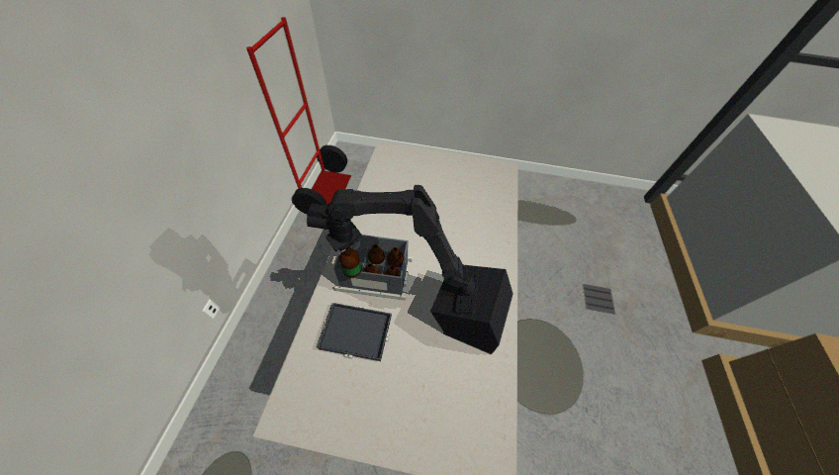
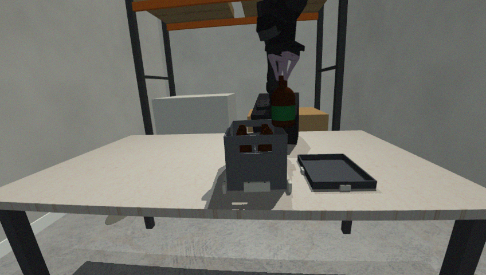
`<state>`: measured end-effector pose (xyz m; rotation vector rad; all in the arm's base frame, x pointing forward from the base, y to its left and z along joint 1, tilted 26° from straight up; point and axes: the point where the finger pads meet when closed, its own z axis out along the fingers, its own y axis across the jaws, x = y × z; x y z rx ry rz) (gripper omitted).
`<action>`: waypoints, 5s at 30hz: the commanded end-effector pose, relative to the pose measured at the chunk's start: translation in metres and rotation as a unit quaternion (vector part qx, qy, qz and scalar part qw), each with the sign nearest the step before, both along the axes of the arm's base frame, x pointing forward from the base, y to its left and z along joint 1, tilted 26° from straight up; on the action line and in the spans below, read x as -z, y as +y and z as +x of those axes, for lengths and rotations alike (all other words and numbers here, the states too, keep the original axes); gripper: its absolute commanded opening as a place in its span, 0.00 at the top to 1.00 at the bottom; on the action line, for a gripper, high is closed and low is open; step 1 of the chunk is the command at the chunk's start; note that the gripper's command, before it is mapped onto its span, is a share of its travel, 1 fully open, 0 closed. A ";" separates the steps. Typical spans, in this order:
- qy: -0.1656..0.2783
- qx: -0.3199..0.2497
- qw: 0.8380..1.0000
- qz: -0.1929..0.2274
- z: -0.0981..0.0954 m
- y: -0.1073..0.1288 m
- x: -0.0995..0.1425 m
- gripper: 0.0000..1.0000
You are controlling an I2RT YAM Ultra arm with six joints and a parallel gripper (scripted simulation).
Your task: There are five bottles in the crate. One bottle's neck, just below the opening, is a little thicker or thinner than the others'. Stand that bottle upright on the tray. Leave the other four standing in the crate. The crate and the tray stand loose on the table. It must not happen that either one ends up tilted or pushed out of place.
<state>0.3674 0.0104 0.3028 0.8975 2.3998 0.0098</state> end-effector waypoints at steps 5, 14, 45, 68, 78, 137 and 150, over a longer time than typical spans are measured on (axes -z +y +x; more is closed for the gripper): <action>-0.030 0.009 1.000 0.000 -0.010 0.015 -0.015 1.00; -0.025 0.009 1.000 -0.001 -0.015 0.031 -0.010 1.00; -0.023 0.008 1.000 0.000 -0.025 0.094 0.004 1.00; -0.020 0.008 1.000 -0.001 -0.033 0.132 0.014 1.00; -0.023 0.008 1.000 0.001 -0.038 0.146 0.015 1.00; -0.025 0.008 1.000 0.005 -0.046 0.175 0.019 1.00; -0.025 0.008 1.000 0.004 -0.046 0.175 0.019 1.00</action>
